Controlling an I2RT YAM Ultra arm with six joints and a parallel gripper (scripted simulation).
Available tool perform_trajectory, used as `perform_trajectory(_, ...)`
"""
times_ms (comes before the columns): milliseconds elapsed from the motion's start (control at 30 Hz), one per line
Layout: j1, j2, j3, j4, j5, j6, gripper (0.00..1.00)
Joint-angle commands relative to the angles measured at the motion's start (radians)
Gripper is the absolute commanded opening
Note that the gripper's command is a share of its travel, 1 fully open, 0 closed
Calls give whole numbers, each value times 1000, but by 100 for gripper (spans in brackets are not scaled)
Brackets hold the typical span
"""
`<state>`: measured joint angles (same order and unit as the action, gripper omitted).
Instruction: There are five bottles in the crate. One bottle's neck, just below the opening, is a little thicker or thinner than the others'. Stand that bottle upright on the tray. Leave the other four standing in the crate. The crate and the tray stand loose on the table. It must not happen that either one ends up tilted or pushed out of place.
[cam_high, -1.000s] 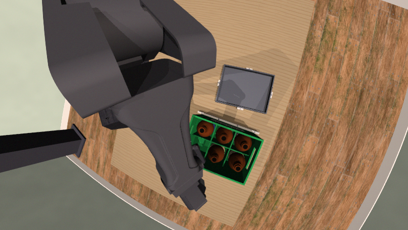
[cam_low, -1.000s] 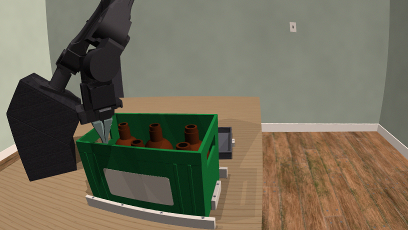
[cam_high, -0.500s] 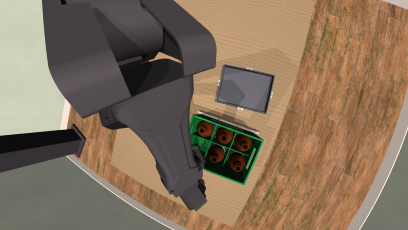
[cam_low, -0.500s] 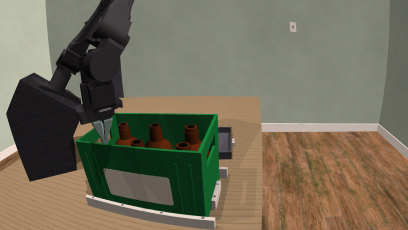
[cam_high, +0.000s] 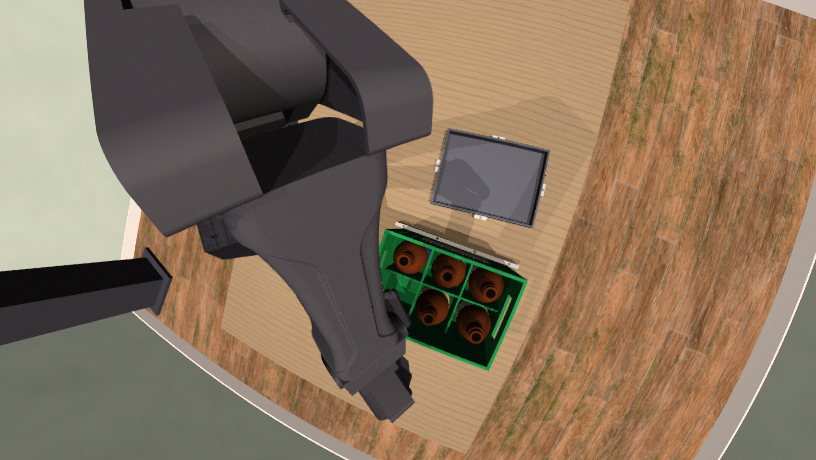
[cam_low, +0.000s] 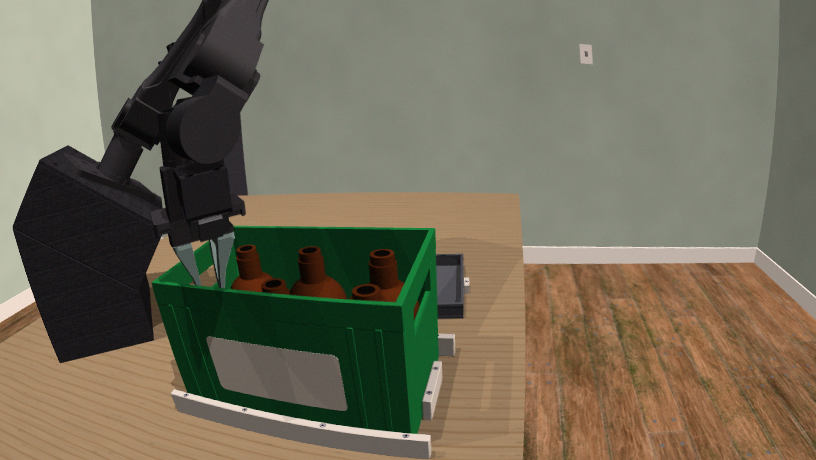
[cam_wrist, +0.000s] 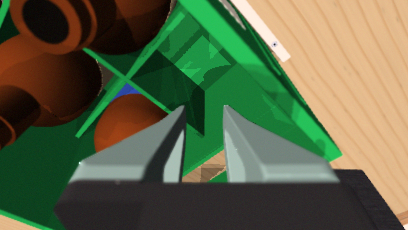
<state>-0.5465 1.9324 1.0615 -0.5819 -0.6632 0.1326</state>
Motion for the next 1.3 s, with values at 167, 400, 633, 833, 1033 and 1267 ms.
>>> perform_trajectory(167, -6, -3, -8, 13, 6, 7, 61)
perform_trajectory(400, -6, -3, -8, 13, 6, 7, 61)
perform_trajectory(633, -6, -3, -8, 13, 6, 7, 61)
perform_trajectory(833, -6, -3, -8, 13, 6, 7, 61)
perform_trajectory(1033, -6, -3, -8, 13, 6, 7, 61)
perform_trajectory(1267, -17, -23, 8, -16, 5, -4, 61)
